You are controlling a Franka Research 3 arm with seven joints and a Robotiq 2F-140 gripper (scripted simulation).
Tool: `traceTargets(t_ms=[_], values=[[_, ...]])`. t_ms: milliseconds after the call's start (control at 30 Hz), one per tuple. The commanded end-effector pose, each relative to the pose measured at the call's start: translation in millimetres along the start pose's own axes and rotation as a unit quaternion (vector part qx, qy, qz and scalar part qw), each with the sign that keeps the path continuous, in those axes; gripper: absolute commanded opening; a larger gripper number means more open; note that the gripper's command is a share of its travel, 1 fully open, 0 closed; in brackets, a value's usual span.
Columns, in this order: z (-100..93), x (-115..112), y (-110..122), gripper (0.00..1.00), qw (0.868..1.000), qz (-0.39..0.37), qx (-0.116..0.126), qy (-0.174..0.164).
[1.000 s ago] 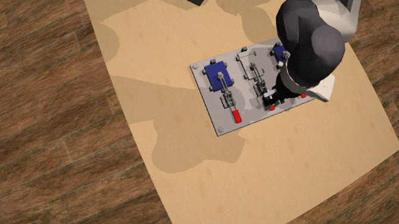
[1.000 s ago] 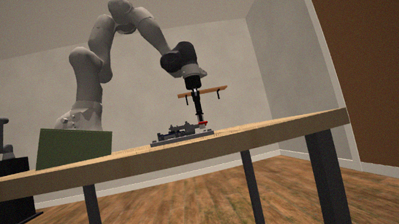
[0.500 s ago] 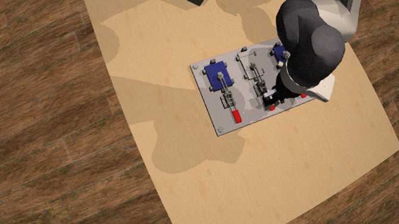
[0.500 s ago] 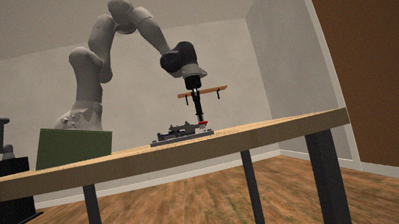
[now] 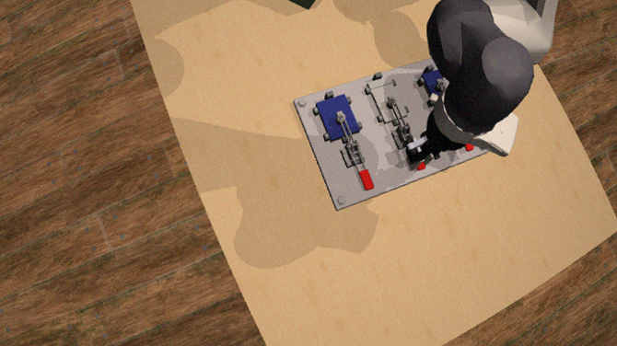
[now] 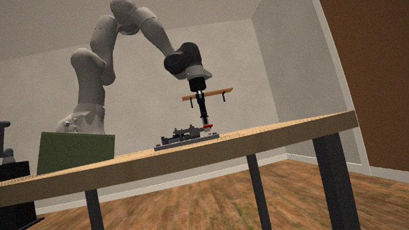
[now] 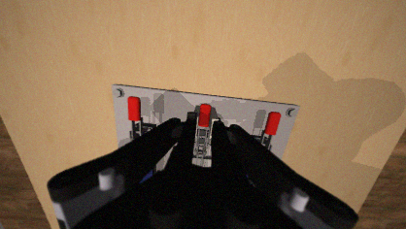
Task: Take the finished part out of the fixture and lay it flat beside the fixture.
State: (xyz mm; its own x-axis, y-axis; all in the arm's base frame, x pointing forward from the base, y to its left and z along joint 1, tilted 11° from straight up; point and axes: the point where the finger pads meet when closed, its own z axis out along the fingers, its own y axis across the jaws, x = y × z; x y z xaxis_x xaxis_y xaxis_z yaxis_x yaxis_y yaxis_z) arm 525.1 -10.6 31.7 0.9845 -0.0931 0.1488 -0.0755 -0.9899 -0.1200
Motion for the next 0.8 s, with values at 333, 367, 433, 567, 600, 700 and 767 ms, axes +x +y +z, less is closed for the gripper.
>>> traceTargets(t_ms=[333, 367, 433, 567, 600, 700, 767], values=[[-8.1, -3, -1, 0.00, 1.000, -0.002, 0.001, 0.000], [-8.7, -3, -1, 0.00, 1.000, -0.002, 0.001, 0.000], [-9.9, -4, -1, 0.00, 1.000, -0.002, 0.001, 0.000], [-11.1, -5, -1, 0.00, 1.000, -0.002, 0.001, 0.000], [-11.6, -5, -1, 0.00, 1.000, -0.002, 0.001, 0.000], [-13.5, -7, -1, 0.00, 1.000, -0.002, 0.001, 0.000], [-14.7, -8, -1, 0.00, 1.000, -0.002, 0.001, 0.000]])
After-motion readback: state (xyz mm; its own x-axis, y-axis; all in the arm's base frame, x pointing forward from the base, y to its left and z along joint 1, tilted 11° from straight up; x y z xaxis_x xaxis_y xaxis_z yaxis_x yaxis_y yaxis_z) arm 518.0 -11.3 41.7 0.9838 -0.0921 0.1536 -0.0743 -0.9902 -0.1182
